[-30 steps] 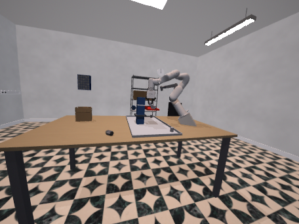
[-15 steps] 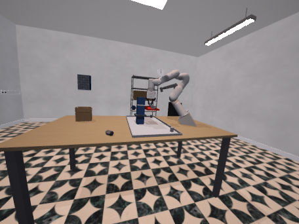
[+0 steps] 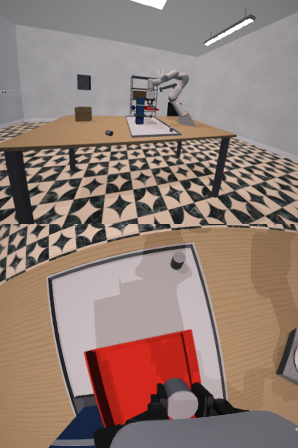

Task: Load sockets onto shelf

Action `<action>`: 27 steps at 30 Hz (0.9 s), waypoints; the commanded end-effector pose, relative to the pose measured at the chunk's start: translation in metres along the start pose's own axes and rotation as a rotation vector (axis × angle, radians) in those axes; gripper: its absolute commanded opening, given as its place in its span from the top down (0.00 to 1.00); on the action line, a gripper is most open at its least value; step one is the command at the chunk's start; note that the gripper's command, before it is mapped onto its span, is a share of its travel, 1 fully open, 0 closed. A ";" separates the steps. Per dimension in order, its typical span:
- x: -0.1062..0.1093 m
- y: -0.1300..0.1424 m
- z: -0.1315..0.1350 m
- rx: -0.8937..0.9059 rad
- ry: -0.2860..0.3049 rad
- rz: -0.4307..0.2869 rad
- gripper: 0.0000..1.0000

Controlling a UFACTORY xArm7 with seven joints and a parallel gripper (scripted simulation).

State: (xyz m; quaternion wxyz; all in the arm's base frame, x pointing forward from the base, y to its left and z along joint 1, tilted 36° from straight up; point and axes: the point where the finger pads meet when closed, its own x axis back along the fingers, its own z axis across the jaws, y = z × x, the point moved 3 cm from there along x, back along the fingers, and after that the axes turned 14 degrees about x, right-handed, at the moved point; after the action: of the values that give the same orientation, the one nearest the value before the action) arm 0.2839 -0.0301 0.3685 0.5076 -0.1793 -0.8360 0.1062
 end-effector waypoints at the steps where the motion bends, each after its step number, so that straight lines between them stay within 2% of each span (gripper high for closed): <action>1: 0.000 0.000 -0.001 0.000 -0.004 0.000 1.00; 27: -0.006 0.000 -0.001 0.000 -0.004 0.000 1.00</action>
State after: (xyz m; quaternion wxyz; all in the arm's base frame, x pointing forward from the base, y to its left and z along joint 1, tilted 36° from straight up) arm 0.2863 -0.0324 0.3639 0.5076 -0.1793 -0.8360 0.1062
